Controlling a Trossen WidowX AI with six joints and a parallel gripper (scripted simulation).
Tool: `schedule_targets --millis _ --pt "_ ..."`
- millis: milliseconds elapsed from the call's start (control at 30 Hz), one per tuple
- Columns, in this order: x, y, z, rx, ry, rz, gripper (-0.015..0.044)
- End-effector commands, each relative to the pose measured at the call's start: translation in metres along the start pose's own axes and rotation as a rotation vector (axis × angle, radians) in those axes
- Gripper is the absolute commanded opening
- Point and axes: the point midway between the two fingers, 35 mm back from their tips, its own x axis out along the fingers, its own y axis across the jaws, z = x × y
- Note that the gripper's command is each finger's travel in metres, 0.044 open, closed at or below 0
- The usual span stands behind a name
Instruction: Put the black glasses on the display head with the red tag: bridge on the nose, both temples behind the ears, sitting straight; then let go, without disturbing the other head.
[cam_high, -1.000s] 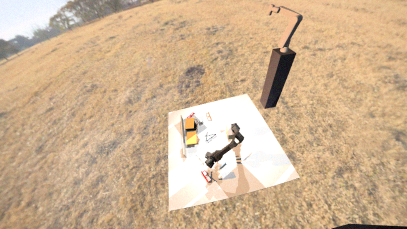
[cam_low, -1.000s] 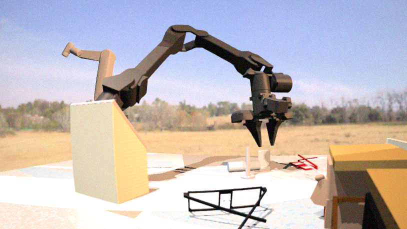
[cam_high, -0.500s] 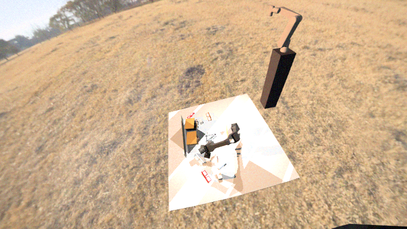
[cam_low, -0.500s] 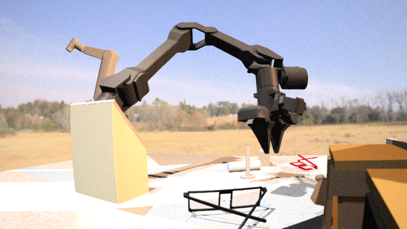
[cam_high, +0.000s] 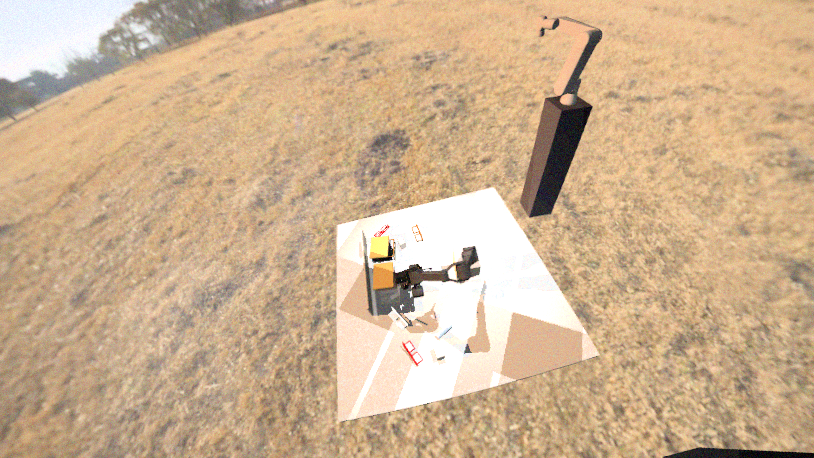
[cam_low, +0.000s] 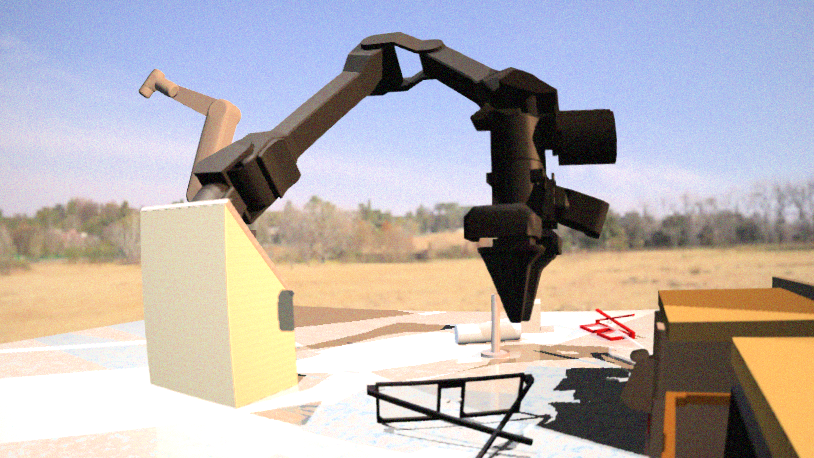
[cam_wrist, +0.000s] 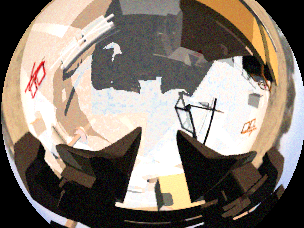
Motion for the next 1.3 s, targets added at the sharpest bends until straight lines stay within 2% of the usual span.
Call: schedule_targets --millis 0,300,767,867,1267 --pt "0.010 -0.063 -0.026 -0.259 0.021 0.057 0.0200" --pt "0.015 -0.107 -0.058 -0.511 -0.010 0.124 0.0200" --pt "0.015 -0.106 -0.059 -0.519 -0.012 0.126 0.0200" --pt "0.015 -0.106 -0.059 -0.519 -0.012 0.126 0.0121" --pt "0.016 -0.106 -0.059 -0.519 -0.012 0.126 0.0120"
